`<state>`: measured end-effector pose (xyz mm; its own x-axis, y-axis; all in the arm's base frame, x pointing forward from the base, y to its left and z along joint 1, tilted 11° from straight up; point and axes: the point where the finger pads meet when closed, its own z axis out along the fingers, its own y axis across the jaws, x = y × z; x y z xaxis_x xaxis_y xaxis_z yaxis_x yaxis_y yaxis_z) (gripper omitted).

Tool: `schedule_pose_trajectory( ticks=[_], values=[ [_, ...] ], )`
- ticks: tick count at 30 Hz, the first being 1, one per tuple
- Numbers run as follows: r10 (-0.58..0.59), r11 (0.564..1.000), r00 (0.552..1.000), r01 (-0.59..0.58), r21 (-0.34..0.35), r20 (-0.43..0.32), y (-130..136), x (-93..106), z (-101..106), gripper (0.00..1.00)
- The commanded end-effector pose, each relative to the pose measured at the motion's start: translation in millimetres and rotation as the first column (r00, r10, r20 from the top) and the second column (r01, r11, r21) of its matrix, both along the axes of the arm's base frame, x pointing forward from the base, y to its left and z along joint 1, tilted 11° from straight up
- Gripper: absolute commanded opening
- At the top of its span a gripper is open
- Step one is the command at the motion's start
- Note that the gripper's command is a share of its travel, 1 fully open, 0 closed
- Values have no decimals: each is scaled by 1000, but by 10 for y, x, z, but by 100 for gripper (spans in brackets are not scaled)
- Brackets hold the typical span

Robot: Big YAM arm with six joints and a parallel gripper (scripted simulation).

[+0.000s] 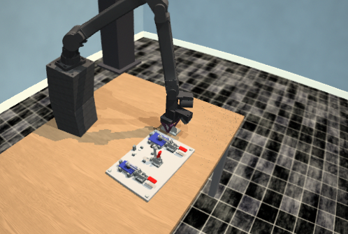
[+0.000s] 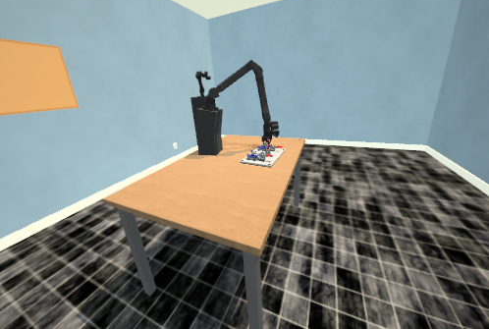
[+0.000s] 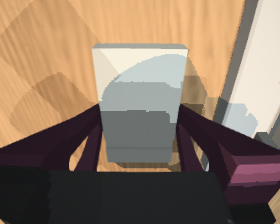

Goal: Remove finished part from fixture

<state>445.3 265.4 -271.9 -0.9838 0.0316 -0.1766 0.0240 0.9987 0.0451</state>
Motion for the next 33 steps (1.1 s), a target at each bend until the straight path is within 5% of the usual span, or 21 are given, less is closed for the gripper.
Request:
schedule_pose_trajectory(
  ticks=[1, 2, 33],
  values=[
    [-12, 1000, 1000, 11, 20, 29, 44, 191, 92, 0],
    [-12, 1000, 1000, 11, 20, 29, 44, 191, 92, 74],
    [-13, 1000, 1000, 13, 9, 12, -31, 66, 68, 74]
  ],
)
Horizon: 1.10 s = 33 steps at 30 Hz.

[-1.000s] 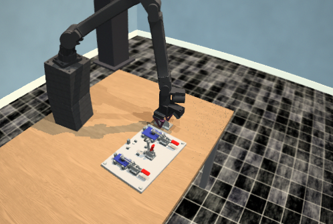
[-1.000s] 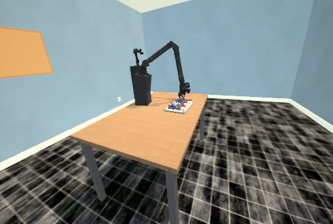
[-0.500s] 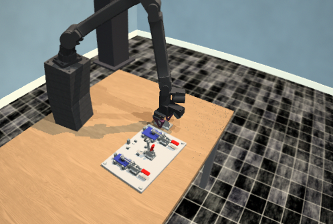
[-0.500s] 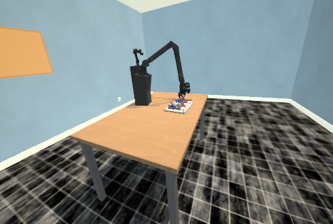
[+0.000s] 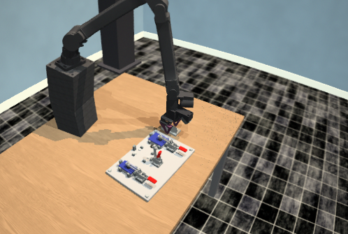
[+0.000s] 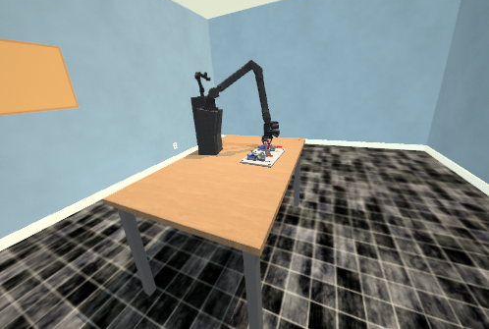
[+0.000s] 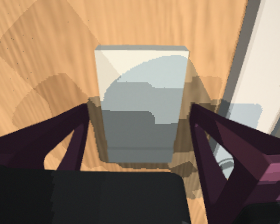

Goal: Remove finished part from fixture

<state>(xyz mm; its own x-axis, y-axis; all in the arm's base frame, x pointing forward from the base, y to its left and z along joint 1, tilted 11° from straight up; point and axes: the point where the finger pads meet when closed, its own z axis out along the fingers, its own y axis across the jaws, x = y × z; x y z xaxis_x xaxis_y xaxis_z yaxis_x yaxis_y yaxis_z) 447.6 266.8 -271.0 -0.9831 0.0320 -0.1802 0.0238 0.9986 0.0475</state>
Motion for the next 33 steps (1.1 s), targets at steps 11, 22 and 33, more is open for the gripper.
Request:
schedule_pose_trajectory(
  ticks=[11, 22, 33],
  values=[
    [-12, 1000, 1000, 12, 7, 7, -27, 37, 182, 74],
    [-4, 1000, 1000, 4, 7, 7, 16, -49, 435, 74],
    [2, 1000, 1000, -2, 6, 7, 20, -146, 826, 74]
  ],
)
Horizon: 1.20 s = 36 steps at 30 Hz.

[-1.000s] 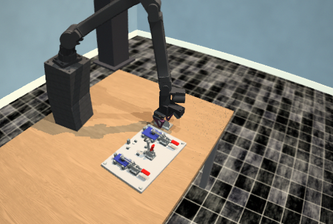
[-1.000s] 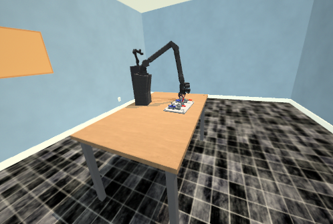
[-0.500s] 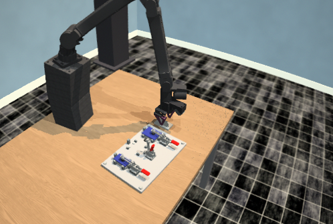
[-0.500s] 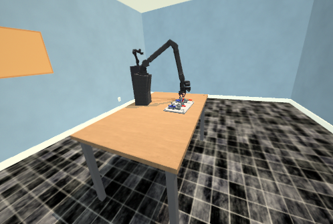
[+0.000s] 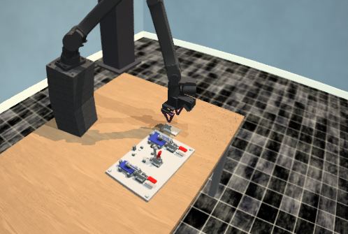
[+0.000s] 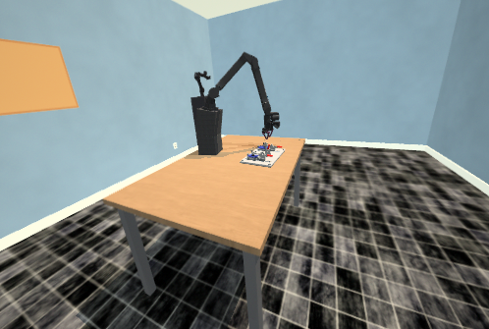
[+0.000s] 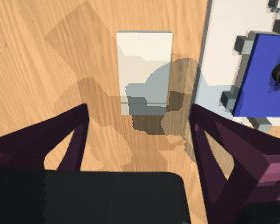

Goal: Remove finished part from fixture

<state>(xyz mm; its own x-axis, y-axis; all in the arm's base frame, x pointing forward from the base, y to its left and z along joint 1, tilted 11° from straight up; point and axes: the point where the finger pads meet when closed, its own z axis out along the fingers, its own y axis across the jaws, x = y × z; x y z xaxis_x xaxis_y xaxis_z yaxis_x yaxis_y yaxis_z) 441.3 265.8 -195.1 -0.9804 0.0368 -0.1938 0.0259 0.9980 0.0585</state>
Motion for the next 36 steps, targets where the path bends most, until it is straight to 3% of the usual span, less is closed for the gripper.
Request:
schedule_pose_trajectory(
  ticks=[1, 2, 3, 4, 12, 14, 36],
  values=[
    [5, 1000, 1000, -5, -4, -7, 30, -83, 68, 74],
    [1, 1000, 999, -2, -28, -43, -74, -193, -104, 74],
    [1, 1000, 999, -1, -24, -37, -58, -180, -35, 74],
    [1, 1000, 1000, -1, -4, -7, 7, -93, 166, 74],
    [4, 1000, 1000, -4, -4, -5, 6, -125, 319, 74],
    [3, 1000, 999, -4, -26, -40, -65, -231, 132, 74],
    [6, 1000, 1000, -7, -21, -30, -40, -226, 126, 74]
  ],
)
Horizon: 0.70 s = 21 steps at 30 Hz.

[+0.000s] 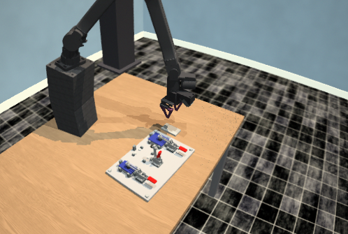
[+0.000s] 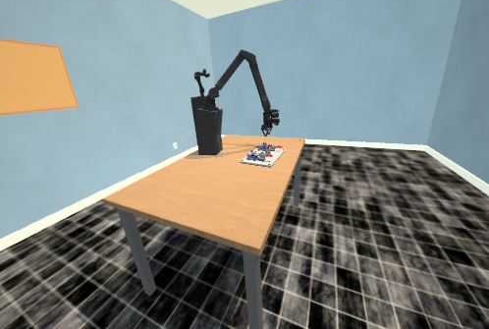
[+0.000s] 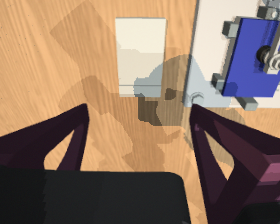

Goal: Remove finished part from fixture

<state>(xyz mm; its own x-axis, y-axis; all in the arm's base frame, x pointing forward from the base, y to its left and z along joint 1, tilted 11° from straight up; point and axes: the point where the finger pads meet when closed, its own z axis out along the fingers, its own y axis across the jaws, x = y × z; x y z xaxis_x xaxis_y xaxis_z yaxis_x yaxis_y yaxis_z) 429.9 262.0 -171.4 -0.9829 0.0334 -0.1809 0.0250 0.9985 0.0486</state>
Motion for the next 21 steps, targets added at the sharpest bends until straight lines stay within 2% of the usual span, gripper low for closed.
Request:
schedule_pose_trajectory(
  ticks=[1, 21],
  values=[
    [5, 1000, 1000, -5, -12, -17, 0, -115, -112, 74],
    [6, 1000, 1000, -7, -15, -22, -7, -143, -135, 74]
  ],
)
